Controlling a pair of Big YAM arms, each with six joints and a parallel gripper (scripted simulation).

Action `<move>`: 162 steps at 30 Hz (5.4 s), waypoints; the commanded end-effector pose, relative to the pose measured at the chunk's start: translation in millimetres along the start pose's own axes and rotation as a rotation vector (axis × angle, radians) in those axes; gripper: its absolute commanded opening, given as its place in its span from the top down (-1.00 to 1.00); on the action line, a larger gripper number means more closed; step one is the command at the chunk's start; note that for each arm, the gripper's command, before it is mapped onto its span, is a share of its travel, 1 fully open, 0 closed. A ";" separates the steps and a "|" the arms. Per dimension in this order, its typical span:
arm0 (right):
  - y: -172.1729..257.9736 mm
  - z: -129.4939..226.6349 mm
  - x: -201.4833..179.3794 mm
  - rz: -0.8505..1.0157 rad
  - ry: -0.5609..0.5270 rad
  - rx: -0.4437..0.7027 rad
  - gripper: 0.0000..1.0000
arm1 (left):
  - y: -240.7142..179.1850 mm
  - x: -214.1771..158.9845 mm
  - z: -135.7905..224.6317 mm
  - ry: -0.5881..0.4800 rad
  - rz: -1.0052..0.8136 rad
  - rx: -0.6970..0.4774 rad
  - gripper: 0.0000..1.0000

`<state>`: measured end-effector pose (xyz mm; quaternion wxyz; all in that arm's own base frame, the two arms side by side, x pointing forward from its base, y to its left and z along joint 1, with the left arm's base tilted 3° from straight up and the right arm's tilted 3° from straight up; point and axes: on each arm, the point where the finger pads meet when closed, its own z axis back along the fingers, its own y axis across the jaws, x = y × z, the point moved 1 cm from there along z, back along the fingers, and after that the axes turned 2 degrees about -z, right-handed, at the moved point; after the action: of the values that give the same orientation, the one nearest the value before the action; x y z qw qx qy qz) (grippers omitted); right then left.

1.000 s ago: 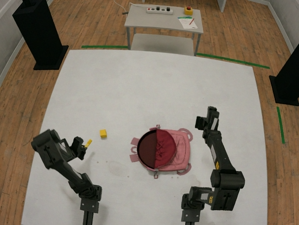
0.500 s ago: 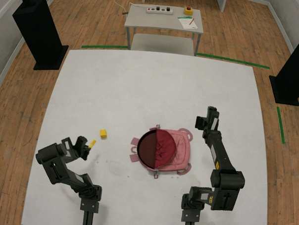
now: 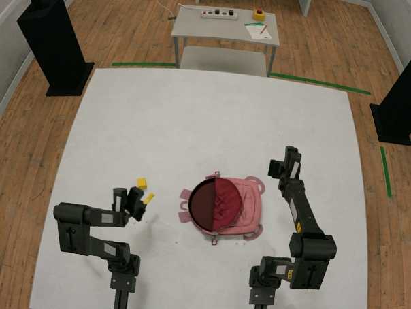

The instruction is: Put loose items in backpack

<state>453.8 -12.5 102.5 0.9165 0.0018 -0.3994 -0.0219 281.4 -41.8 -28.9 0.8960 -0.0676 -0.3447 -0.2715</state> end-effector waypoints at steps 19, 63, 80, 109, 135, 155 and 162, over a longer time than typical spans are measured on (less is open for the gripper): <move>1.5 3.1 25.9 0.003 -0.050 0.003 -0.80 | -121.6 107.4 -76.1 -0.031 0.168 0.116 0.77; 1.5 3.1 25.9 0.003 -0.050 0.003 -0.80 | -204.4 149.6 -158.1 -0.065 0.228 0.142 0.77; 1.5 3.1 25.9 0.003 -0.050 0.003 -0.80 | -201.9 135.7 -147.6 -0.039 0.196 0.141 0.77; 1.5 3.1 25.9 0.003 -0.050 0.003 -0.80 | -199.8 122.7 -178.4 -0.043 0.207 0.148 0.77; 1.5 3.1 25.9 0.003 -0.050 0.003 -0.80 | -198.1 106.8 -195.6 -0.039 0.211 0.151 0.77; 1.5 3.1 25.9 0.003 -0.050 0.003 -0.80 | -197.5 101.2 -202.9 -0.039 0.210 0.152 0.77; 1.5 3.1 25.9 0.003 -0.050 0.003 -0.80 | -192.7 85.8 -198.1 -0.014 0.203 0.160 0.77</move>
<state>453.8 -12.5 102.5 0.9165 0.0018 -0.3994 -0.0219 347.8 -310.5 -125.2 0.9176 -0.0378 -0.3669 -0.1479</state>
